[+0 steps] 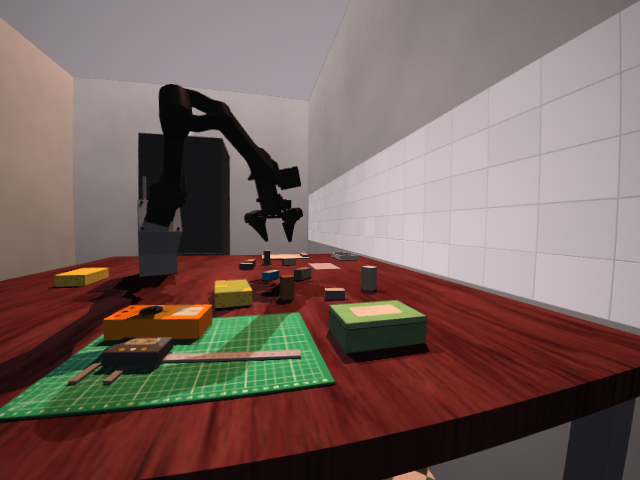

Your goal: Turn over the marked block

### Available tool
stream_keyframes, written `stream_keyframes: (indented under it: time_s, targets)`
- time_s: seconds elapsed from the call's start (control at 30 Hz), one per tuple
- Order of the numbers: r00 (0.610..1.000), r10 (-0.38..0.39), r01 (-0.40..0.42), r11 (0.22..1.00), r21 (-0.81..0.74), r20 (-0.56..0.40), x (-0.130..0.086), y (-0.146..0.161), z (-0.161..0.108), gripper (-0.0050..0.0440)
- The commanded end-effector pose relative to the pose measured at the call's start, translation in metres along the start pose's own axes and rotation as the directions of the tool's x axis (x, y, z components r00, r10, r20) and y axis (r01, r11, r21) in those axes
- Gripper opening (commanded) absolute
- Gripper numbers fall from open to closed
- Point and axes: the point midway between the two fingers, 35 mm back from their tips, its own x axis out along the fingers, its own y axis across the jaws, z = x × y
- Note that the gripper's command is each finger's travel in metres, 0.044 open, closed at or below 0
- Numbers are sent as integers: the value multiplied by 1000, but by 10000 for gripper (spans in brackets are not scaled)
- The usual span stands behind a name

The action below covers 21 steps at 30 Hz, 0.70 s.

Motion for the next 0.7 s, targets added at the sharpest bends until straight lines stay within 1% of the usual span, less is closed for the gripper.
stream_keyframes:
  time_s: [0.0, 0.17, 0.23, 0.43, 0.67]
  targets:
    - [990, 18, -16, 1000, 16, -140, -12, -3, -3, 440]
    - [972, 22, -19, 1000, 17, -235, -22, -3, -6, 440]
    - [972, 22, -19, 1000, 17, -235, -22, -3, -6, 440]
    - [955, 19, -15, 1000, 15, -297, -29, -3, -8, 440]
    - [949, 19, -15, 1000, 16, -313, -31, -4, -9, 440]
